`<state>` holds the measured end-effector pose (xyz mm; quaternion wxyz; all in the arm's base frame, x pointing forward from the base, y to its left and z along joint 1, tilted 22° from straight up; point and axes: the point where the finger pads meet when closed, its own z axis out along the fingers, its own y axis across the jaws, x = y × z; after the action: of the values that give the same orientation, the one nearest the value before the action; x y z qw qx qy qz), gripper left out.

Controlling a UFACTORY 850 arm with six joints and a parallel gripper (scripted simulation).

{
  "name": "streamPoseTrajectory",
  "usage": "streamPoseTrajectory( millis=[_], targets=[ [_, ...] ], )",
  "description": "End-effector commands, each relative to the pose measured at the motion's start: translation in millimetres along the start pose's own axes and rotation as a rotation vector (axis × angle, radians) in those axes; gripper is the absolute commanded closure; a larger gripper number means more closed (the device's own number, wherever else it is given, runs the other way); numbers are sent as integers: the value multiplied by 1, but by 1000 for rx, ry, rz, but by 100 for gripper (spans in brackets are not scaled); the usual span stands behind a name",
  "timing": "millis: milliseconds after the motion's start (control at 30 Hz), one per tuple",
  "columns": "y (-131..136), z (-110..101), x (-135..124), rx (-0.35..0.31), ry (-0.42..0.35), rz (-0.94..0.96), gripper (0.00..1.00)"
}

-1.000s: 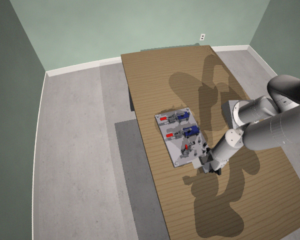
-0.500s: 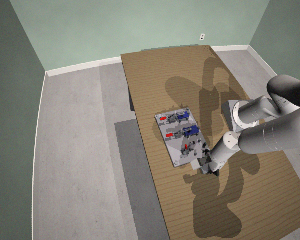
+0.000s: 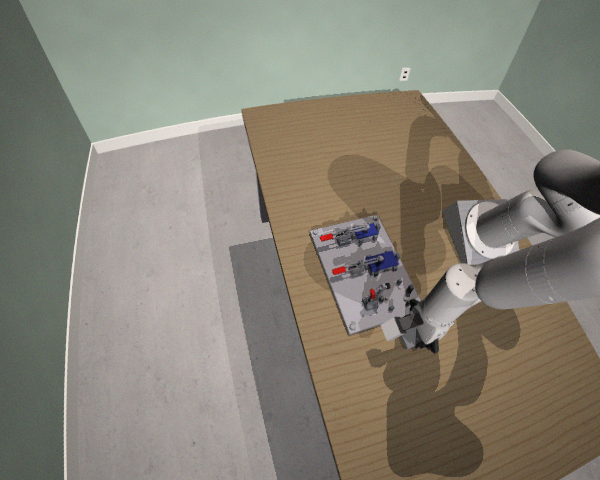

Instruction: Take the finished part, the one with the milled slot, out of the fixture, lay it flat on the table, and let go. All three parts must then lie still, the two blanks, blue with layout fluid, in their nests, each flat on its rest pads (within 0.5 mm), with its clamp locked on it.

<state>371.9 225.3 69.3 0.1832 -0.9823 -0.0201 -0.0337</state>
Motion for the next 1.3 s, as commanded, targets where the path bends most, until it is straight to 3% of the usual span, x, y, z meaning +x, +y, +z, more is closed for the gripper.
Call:
streamPoseTrajectory(
  millis=[0, 1267],
  targets=[
    [0, 0, 1, 0, 1, 0, 100],
    [0, 4, 0, 0, 1, 0, 100]
  ],
)
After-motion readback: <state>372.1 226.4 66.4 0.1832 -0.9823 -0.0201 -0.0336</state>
